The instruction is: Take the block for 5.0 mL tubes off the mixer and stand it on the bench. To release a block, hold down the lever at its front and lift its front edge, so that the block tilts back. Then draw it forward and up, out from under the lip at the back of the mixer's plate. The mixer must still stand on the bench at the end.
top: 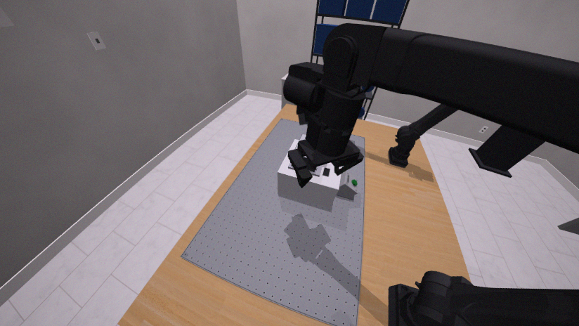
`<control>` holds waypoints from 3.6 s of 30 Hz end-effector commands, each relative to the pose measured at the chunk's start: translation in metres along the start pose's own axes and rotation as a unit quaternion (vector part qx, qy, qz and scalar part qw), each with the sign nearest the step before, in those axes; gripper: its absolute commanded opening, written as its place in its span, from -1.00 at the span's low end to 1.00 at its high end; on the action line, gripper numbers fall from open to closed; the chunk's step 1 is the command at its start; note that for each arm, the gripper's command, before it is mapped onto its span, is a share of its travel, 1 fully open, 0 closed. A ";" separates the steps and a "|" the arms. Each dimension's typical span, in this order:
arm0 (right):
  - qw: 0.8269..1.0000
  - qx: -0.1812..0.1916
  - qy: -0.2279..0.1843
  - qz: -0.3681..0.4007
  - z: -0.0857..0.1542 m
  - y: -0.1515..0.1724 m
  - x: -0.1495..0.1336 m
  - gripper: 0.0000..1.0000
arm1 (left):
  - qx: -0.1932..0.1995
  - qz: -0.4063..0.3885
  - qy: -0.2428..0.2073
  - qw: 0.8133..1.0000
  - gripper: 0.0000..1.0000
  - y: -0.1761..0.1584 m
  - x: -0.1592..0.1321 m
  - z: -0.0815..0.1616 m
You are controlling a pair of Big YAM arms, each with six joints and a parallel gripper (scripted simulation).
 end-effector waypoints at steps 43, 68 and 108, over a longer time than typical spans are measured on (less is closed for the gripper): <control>0.999 -0.013 -0.040 0.004 0.027 -0.002 0.015 -1.00 | 0.000 -0.397 -0.006 0.918 1.00 -0.098 0.178 0.007; 0.999 -0.014 -0.044 0.005 0.031 -0.002 0.015 -1.00 | -0.002 -0.347 -0.002 0.938 1.00 -0.088 0.160 -0.038; 0.999 -0.012 -0.040 0.006 0.029 -0.003 0.014 -1.00 | 0.011 -0.357 -0.037 0.933 1.00 -0.088 0.172 -0.036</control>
Point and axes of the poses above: on each arm, the point where the finger pads meet when closed, its own z axis back along the fingers, its own y axis across the jaws, x = y × z, the point moved 7 cm from there along z, back along the fingers, and after that the axes turned 9 degrees about z, right-handed, at the moved point
